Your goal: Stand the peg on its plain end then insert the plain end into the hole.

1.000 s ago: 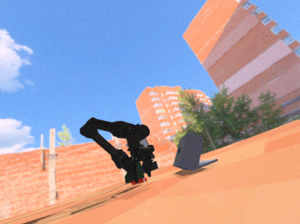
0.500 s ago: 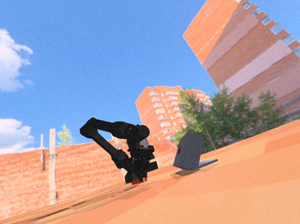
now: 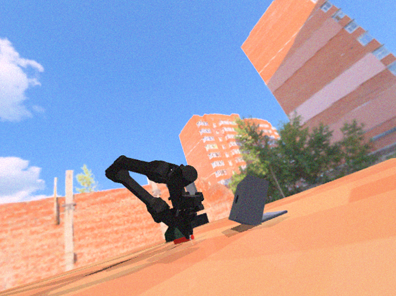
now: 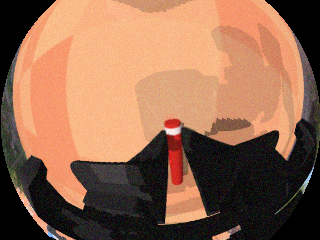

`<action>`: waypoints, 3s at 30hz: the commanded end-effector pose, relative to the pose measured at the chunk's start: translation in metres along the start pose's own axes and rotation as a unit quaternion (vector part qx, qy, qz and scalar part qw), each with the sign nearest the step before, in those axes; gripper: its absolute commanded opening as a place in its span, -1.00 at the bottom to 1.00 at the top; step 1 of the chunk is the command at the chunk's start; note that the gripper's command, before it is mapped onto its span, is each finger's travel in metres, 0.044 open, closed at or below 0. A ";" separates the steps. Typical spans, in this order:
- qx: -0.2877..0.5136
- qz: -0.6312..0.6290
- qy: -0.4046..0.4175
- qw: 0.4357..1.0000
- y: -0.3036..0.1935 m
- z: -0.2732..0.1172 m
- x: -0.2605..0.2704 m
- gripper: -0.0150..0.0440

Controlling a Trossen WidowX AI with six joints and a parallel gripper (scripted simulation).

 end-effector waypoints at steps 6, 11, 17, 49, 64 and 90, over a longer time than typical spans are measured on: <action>-0.011 0.000 0.002 1.000 -0.002 -0.001 0.000 -0.32; -0.033 0.000 0.006 0.999 -0.007 -0.004 -0.001 -0.32; -0.059 -0.001 0.010 0.998 -0.013 -0.007 -0.002 -0.32; -0.194 -0.002 0.034 0.980 -0.045 -0.018 -0.008 -0.32; -0.257 -0.003 0.045 0.965 -0.061 -0.020 -0.011 -0.32; -0.362 -0.004 0.064 0.930 -0.089 -0.018 -0.016 -0.32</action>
Point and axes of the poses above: the point midway between the two fingers, 35 mm back from their tips, its own z axis out along the fingers, its own x axis across the jaws, y = z × x, the point moved 7 cm from there along -z, back along the fingers, and after that the axes turned 10 degrees about z, right-handed, at the moved point
